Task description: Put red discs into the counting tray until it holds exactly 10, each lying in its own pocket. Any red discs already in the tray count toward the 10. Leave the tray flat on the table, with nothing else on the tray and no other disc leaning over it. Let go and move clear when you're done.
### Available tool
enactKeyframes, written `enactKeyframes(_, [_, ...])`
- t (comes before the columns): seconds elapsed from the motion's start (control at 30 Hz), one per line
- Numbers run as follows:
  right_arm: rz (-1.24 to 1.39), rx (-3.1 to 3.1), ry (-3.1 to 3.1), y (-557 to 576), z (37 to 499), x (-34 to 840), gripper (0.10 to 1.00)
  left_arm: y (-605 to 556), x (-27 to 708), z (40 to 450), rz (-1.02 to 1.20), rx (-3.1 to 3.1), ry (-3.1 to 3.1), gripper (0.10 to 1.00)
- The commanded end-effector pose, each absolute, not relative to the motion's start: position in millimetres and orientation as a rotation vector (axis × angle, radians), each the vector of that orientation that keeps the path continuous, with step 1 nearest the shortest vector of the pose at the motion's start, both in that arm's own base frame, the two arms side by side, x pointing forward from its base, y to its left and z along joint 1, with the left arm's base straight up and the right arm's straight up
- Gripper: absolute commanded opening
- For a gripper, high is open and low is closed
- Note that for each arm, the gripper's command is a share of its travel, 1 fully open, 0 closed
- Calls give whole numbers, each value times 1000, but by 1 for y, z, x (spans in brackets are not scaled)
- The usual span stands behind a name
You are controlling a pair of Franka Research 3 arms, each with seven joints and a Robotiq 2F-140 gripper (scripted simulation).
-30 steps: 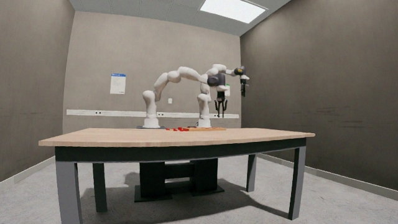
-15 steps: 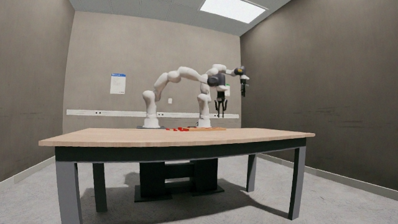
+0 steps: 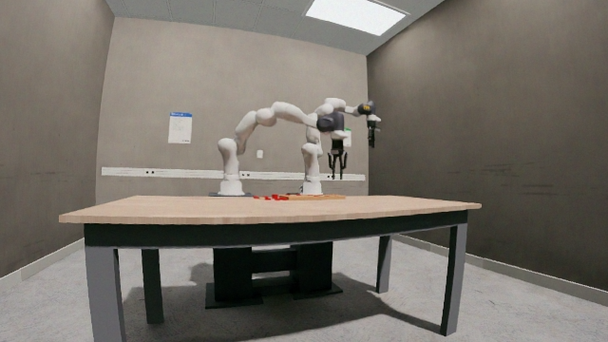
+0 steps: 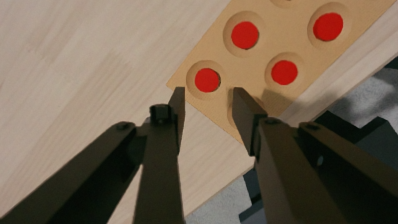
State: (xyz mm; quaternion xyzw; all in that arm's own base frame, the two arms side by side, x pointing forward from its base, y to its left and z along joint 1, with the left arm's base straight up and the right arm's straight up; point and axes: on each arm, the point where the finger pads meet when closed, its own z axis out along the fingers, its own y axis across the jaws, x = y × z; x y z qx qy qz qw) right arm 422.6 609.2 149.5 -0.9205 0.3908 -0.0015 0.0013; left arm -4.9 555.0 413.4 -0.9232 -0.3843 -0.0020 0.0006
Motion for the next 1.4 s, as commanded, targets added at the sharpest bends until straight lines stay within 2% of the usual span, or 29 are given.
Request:
enactKeyframes(0.0, [-6,-2883,1242,608,150,423,351,554,-6,413,0,-2895,-1219,1000])
enactKeyframes(0.3, [-44,-2688,1627,568,162,434,351,554,-6,413,0,-2895,-1219,1000])
enactKeyframes(0.67, [-58,-2304,2237,367,184,435,351,554,-6,413,0,-2895,-1219,1000])
enactKeyframes(0.73, [-58,-2304,2237,367,184,435,351,554,-6,413,0,-2895,-1219,1000])
enactKeyframes(1.03, [34,-1820,2766,212,155,362,351,554,-6,413,0,-2895,-1219,1000])
enactKeyframes(1.37, [144,-1310,3077,179,137,330,351,554,-6,413,0,-2895,-1219,1000])
